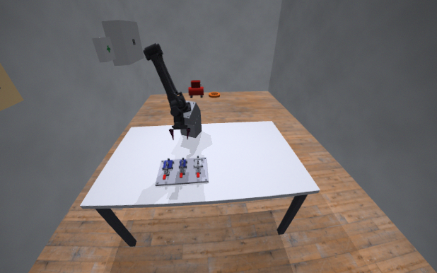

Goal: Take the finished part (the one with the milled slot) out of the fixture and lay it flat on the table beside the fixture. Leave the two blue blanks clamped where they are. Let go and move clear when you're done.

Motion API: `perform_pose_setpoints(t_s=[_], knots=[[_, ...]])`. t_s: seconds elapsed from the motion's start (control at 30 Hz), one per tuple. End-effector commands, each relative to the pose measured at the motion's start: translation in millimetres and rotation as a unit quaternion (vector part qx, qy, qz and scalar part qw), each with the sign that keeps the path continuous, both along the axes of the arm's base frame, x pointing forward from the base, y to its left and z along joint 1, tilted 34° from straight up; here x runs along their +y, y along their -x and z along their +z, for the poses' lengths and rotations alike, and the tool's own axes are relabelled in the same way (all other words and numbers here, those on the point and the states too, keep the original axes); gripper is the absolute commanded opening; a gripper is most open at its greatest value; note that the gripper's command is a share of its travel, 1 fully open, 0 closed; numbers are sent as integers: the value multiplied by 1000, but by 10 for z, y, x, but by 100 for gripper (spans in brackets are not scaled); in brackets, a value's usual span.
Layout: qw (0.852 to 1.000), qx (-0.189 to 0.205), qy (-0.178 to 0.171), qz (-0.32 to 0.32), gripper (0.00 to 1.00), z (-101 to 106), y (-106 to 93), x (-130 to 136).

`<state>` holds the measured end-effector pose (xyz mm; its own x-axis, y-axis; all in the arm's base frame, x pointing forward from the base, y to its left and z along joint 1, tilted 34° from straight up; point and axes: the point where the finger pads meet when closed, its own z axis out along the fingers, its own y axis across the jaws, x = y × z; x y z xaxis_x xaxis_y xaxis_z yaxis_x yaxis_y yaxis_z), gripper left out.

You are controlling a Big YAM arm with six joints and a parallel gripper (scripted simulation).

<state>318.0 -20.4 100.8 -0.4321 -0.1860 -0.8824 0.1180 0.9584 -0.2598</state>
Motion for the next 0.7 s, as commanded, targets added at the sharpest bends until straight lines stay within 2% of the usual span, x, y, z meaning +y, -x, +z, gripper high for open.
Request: perform_pose_setpoints(t_s=[0.0,0.67], knots=[[1000,-17,-14,-3,100,83,-65,20],[1000,-16,-13,-1,100,70,-58,32]])
